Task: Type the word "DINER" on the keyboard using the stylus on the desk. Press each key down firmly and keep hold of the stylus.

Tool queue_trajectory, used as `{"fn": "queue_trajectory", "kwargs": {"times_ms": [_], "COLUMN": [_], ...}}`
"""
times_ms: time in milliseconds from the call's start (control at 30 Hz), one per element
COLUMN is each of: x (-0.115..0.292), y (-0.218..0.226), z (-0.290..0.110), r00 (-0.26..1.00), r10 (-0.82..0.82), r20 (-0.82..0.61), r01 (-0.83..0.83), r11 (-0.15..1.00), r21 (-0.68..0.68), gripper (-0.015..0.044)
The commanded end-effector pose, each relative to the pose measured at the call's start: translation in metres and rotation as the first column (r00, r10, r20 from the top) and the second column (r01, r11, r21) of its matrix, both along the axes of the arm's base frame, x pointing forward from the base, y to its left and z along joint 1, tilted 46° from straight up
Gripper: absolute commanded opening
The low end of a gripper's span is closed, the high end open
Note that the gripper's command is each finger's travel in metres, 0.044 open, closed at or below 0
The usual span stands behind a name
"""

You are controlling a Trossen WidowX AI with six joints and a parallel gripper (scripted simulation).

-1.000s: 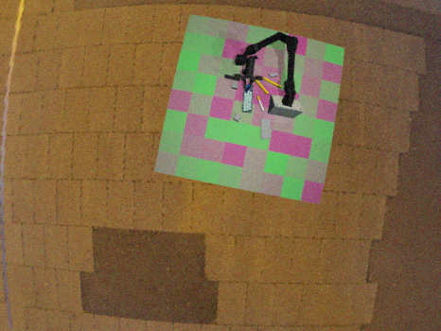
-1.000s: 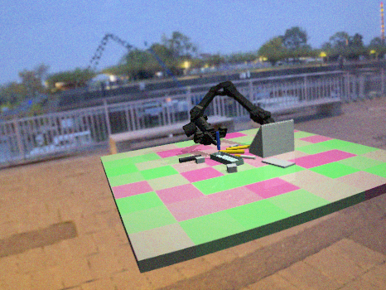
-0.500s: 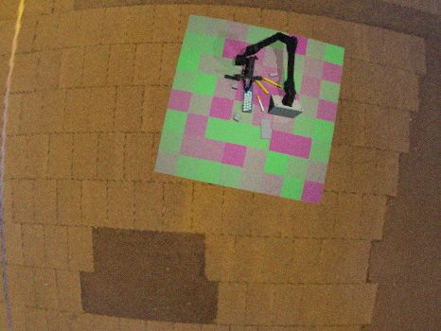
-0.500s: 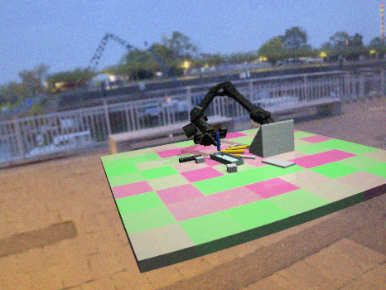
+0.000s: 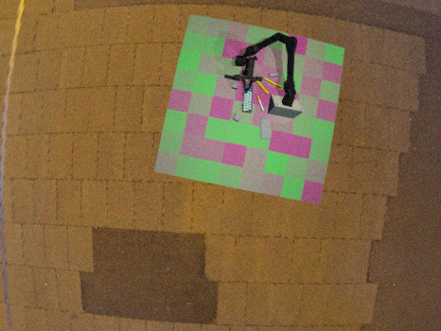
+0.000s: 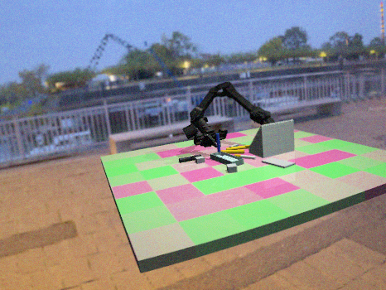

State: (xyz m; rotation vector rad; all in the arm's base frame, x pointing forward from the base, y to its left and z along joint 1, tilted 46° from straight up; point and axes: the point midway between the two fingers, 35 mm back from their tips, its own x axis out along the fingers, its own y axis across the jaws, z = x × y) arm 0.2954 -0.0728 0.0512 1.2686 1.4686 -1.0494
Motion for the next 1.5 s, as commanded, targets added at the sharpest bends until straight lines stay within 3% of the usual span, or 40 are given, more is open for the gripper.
{"fn": "queue_trajectory", "kwargs": {"times_ms": [0, 1033, 1467], "x": [-0.001, -0.001, -0.003], "y": [-0.001, -0.006, 0.022], "z": [-0.002, -0.007, 0.019], "r00": [1.000, 1.000, 1.000], "r10": [0.004, 0.004, 0.004], "r20": [-0.005, -0.005, -0.005], "r01": [-0.004, -0.004, -0.004], "r11": [1.000, 1.000, 1.000], "r21": [-0.002, -0.003, -0.001], "gripper": [0.0081, 0.0081, 0.0081]}}
